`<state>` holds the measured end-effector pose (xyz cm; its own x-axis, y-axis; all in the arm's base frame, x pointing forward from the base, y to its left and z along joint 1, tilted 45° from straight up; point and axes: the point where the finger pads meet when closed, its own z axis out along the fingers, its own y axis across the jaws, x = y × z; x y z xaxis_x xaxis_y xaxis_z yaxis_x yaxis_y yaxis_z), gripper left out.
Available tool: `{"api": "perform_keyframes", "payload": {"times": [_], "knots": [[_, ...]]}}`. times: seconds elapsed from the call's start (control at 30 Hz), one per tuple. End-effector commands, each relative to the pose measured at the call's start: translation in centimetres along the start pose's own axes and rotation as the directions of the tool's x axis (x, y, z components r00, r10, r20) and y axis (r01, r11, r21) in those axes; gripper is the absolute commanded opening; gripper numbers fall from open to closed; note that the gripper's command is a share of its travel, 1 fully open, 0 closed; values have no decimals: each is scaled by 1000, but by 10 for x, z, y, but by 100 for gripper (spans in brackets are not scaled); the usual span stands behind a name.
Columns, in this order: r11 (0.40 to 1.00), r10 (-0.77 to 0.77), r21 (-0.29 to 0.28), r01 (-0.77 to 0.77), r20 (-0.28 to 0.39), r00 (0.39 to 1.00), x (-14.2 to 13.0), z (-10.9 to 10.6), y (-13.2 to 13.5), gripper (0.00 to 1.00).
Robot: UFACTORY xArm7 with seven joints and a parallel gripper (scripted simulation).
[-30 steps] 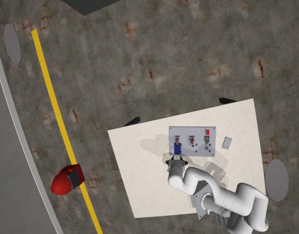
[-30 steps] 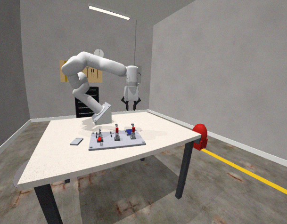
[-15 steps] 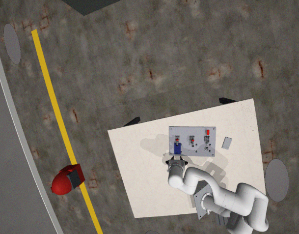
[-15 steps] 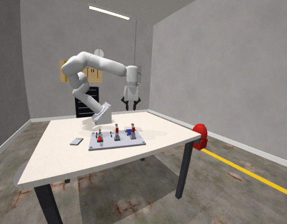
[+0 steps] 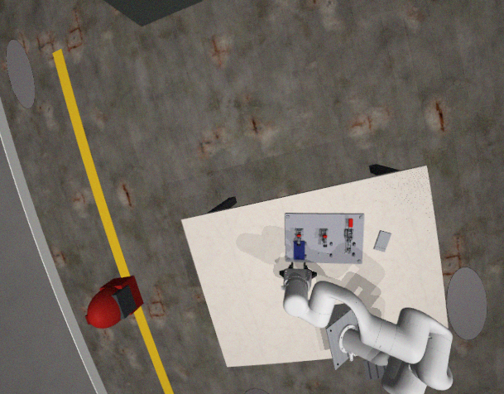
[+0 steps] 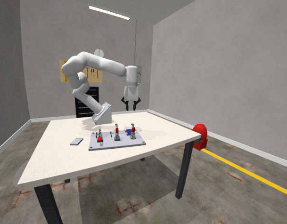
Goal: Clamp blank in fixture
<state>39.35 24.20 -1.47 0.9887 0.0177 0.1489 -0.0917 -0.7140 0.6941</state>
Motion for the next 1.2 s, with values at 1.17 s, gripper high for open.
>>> {"api": "perform_keyframes", "payload": {"times": [1.17], "knots": [[1000,0,6,0,-4,1000,0,5,-1,47]]}}
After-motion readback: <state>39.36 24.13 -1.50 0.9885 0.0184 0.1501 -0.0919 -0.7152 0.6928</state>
